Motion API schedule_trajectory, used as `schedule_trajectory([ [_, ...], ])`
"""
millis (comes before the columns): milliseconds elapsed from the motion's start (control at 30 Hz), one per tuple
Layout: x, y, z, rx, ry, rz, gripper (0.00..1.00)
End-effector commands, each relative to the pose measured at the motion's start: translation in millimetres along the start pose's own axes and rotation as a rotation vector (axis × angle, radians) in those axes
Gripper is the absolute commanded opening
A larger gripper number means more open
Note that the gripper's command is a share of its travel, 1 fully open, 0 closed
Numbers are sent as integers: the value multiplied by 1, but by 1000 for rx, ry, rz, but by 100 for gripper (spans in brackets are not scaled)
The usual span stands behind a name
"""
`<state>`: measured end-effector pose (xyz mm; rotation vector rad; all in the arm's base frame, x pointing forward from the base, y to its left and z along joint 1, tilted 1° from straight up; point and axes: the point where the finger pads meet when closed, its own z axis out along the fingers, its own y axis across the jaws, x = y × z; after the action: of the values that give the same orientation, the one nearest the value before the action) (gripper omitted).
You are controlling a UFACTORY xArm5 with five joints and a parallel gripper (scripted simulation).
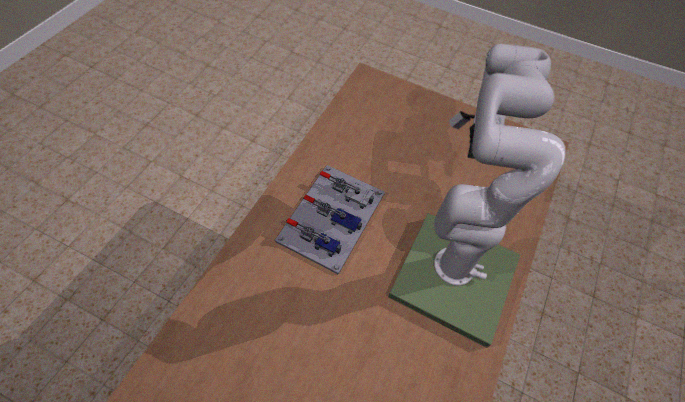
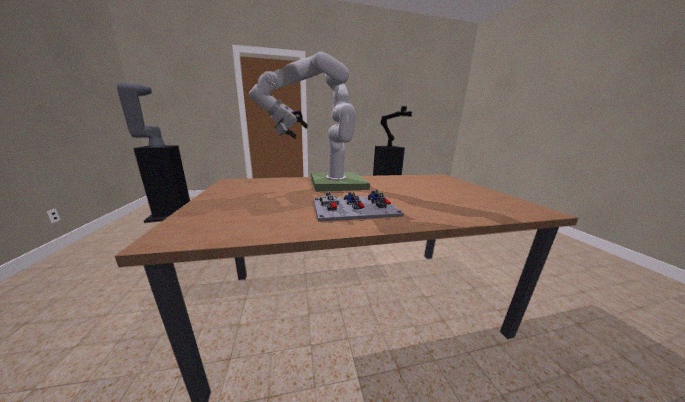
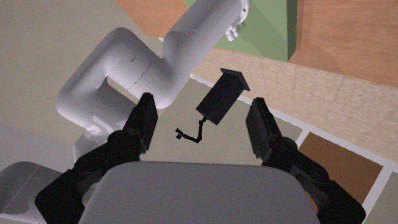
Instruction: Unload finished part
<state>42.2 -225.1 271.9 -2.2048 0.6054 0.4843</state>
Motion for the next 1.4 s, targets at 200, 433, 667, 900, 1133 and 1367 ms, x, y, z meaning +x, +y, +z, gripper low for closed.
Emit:
schedule_trajectory([
  [200,0,0,-1,-2,2,0,100],
  [433,0,0,-1,-2,2,0,100],
  [667,3,-1,-1,-15,0,0,100],
  [900,52,-17,-4,-198,-12,-12,100],
  [1133,92,-38,-4,-342,1,-37,100],
  [1367,136,-70,3,-489,38,-81,100],
])
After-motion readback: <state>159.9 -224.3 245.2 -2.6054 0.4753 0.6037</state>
